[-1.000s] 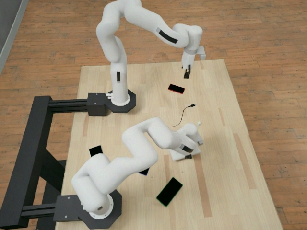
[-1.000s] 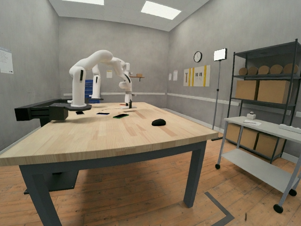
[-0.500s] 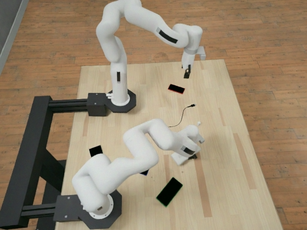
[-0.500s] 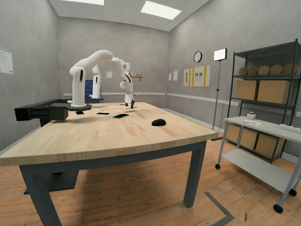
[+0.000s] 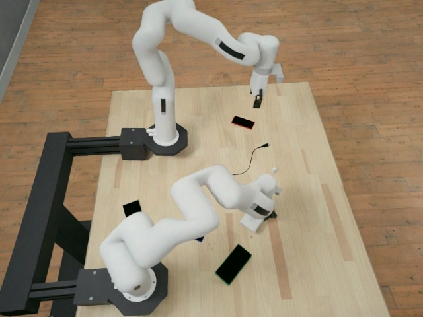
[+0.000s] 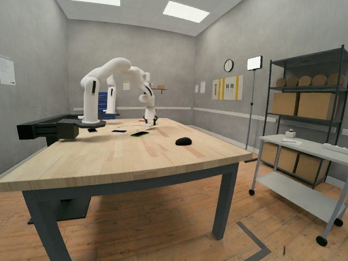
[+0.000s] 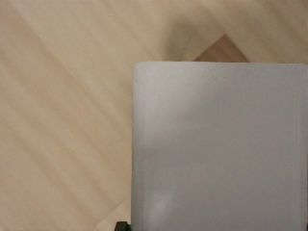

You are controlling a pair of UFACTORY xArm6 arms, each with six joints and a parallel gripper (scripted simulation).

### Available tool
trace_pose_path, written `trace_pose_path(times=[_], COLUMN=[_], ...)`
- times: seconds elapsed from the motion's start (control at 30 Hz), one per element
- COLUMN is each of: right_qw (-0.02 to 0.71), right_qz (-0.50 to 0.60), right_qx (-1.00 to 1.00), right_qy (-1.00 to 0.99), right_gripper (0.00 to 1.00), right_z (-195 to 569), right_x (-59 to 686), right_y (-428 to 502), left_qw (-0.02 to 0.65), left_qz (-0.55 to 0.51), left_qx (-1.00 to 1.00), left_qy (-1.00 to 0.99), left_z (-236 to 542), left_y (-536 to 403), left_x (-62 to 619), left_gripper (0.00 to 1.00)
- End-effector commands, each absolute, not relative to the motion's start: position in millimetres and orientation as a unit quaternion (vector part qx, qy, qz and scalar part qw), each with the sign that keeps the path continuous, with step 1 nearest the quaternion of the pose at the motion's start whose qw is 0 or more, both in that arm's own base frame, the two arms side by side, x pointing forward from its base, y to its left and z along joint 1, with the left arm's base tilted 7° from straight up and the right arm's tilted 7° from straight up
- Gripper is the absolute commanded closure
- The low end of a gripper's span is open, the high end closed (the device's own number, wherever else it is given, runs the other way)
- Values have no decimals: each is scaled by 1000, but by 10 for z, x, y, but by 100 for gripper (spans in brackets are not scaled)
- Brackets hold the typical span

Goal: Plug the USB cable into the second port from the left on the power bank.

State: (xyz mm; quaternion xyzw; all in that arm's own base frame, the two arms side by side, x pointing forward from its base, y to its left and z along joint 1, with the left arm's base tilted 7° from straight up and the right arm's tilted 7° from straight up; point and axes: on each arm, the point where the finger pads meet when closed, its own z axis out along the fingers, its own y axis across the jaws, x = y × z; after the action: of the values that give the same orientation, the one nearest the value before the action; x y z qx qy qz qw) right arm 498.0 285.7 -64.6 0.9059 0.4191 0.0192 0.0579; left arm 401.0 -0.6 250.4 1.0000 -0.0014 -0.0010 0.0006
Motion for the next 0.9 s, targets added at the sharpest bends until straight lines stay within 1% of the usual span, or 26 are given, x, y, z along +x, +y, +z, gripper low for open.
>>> trace_pose_path(times=[0.0, 0.87], right_qw=[53, 56], right_qz=[17, 3], right_qx=[884, 729], right_qy=[464, 682], right_gripper=[100, 100], right_z=[-618, -612], right_x=[5018, 5143], right_y=[2847, 2665], left_qw=[1, 1], left_qz=[2, 2], left_qx=[1000, 1000], left_qy=[-2, -2], left_z=[2525, 2525], left_y=[-7, -7], left_x=[4021, 4021], left_gripper=[0, 0])
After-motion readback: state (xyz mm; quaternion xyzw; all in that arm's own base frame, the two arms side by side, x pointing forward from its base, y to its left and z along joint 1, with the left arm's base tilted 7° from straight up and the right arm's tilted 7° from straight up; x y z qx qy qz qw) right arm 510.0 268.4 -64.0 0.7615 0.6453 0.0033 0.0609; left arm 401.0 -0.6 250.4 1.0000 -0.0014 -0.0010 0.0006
